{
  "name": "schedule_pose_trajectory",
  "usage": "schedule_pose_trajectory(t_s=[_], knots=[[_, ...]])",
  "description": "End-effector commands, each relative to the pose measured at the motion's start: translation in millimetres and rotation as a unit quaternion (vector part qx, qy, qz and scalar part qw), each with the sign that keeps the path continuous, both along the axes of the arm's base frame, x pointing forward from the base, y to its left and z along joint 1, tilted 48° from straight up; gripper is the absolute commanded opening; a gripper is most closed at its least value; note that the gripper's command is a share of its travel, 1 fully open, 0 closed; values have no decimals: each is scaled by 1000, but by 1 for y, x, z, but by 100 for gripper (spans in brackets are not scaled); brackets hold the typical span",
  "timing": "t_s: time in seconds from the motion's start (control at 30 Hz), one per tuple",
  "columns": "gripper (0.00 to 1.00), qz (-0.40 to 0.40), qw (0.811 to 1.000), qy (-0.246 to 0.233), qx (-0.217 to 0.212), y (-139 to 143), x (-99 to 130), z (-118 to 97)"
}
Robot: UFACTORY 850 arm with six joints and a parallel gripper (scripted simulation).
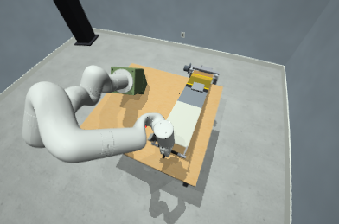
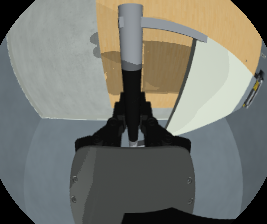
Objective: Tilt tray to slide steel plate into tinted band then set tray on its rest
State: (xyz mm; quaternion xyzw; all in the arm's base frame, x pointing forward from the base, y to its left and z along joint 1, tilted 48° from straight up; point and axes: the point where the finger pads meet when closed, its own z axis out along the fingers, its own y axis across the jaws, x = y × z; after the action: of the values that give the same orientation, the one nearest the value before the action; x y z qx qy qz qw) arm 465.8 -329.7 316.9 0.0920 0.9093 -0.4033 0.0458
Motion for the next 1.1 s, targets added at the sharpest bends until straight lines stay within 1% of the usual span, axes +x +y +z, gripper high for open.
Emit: schedule_pose_trajectory(t_s=[0.0, 0.13, 0.23, 0.27, 0.3, 0.33, 0.37, 0.47, 0.5, 0.67, 0.7, 0.8, 0.83, 0.87, 0.9, 0.93, 1.03, 1.07], knots=[[0, 0, 1000, 0, -2, -15, 1, -8], [0, 0, 1000, 0, -2, -12, 2, -7], [0, 0, 1000, 0, -2, 24, 3, 14], [0, 0, 1000, 0, -2, 34, 3, 20], [0, 0, 1000, 0, -2, 38, 4, 21], [0, 0, 1000, 0, -2, 34, 3, 20], [0, 0, 1000, 0, -2, 24, 3, 14], [0, 0, 1000, 0, -2, -12, 2, -7], [0, 0, 1000, 0, -2, -15, 1, -9], [0, 0, 1000, 0, -2, -15, 1, -9], [0, 0, 1000, 0, -2, -12, 2, -7], [0, 0, 1000, 0, -2, 24, 3, 14], [0, 0, 1000, 0, -2, 34, 3, 20], [0, 0, 1000, 0, -2, 38, 4, 21], [0, 0, 1000, 0, -2, 34, 3, 20], [0, 0, 1000, 0, -2, 24, 3, 14], [0, 0, 1000, 0, -2, -12, 2, -7], [0, 0, 1000, 0, -2, -16, 1, -9]])
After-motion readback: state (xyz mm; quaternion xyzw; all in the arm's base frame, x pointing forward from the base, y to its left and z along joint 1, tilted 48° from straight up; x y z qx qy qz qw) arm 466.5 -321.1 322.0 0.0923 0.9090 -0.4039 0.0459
